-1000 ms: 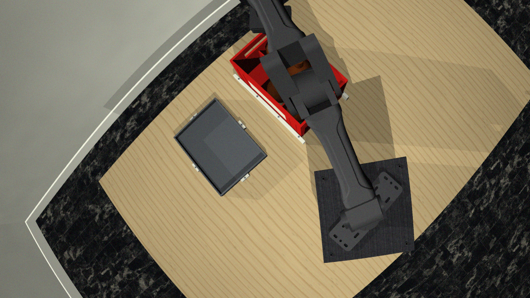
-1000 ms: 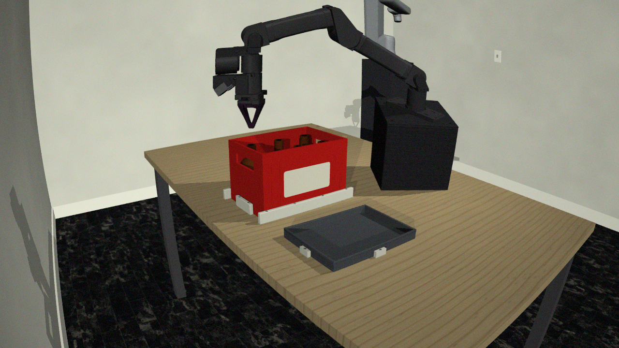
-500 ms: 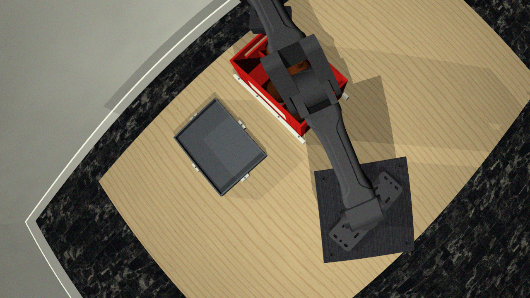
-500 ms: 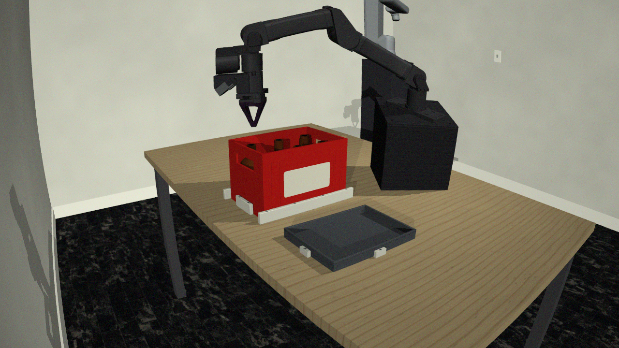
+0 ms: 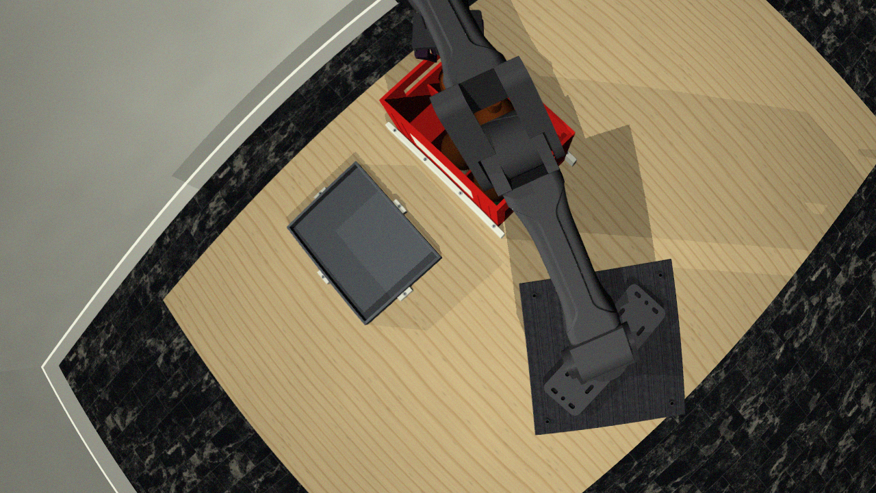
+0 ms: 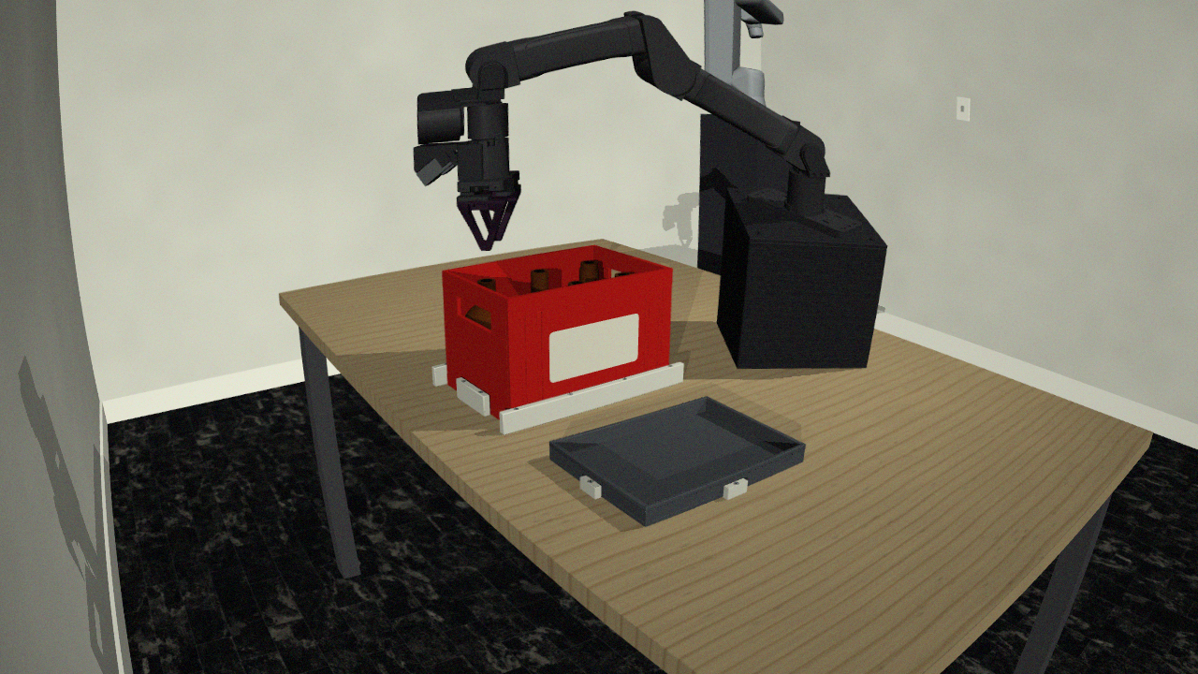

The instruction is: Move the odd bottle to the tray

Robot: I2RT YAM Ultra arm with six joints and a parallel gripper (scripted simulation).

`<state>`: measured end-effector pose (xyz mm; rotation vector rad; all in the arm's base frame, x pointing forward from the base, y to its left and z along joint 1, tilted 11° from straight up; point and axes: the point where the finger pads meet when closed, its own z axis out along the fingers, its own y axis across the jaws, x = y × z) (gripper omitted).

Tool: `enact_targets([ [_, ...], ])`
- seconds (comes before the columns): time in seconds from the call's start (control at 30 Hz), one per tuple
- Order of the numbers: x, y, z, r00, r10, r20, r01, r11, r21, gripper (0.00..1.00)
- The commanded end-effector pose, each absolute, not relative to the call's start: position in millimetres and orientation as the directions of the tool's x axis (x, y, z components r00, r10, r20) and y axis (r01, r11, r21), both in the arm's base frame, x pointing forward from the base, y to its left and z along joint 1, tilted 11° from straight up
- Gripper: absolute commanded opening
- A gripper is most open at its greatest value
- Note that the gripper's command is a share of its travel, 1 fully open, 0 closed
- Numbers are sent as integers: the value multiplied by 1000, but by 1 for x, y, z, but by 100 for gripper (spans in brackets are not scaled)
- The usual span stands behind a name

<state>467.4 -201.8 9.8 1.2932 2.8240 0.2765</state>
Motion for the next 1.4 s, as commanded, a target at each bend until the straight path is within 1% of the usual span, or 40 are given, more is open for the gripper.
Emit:
enact_targets([
  [0.0,473,-214,42,-644,765,-12,748,633,202,61],
  [1.13,474,-214,42,-644,765,-12,748,632,202,61],
  [1.37,480,-217,39,-642,766,-36,744,633,211,61],
])
